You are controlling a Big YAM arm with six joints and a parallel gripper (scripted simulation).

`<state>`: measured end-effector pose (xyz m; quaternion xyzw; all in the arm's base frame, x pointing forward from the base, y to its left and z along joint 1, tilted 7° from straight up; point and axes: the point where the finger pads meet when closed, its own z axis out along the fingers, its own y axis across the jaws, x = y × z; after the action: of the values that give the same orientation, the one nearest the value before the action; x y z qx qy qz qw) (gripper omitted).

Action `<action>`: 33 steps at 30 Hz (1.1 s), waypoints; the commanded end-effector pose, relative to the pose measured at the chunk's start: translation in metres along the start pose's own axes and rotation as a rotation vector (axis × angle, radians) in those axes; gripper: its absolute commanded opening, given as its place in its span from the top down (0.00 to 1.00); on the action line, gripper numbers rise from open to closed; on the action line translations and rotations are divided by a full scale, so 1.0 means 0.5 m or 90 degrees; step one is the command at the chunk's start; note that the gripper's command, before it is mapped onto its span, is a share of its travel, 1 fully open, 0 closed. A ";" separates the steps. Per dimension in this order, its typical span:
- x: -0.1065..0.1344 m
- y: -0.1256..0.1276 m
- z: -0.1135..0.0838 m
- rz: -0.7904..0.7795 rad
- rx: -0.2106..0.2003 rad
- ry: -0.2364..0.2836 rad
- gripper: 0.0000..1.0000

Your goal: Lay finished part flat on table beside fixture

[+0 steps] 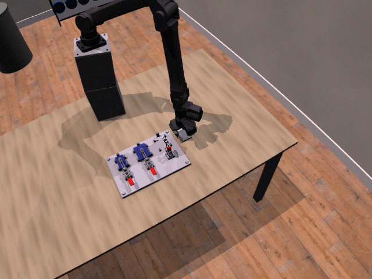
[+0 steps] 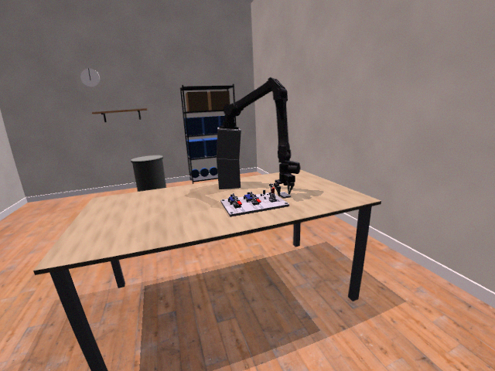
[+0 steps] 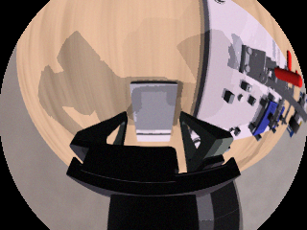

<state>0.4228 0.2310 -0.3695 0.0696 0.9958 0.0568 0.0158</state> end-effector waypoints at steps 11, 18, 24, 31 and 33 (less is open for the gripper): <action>-0.010 0.021 -0.027 -0.003 -0.007 -0.011 0.26; -0.011 0.010 -0.058 -0.002 -0.003 -0.006 0.26; -0.019 0.003 -0.086 0.000 -0.005 -0.010 0.26; -0.016 0.000 -0.143 0.000 -0.003 -0.007 0.26; -0.015 0.000 -0.159 0.000 -0.003 -0.007 0.26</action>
<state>0.4174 0.2249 -0.3092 0.0699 0.9959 0.0555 0.0141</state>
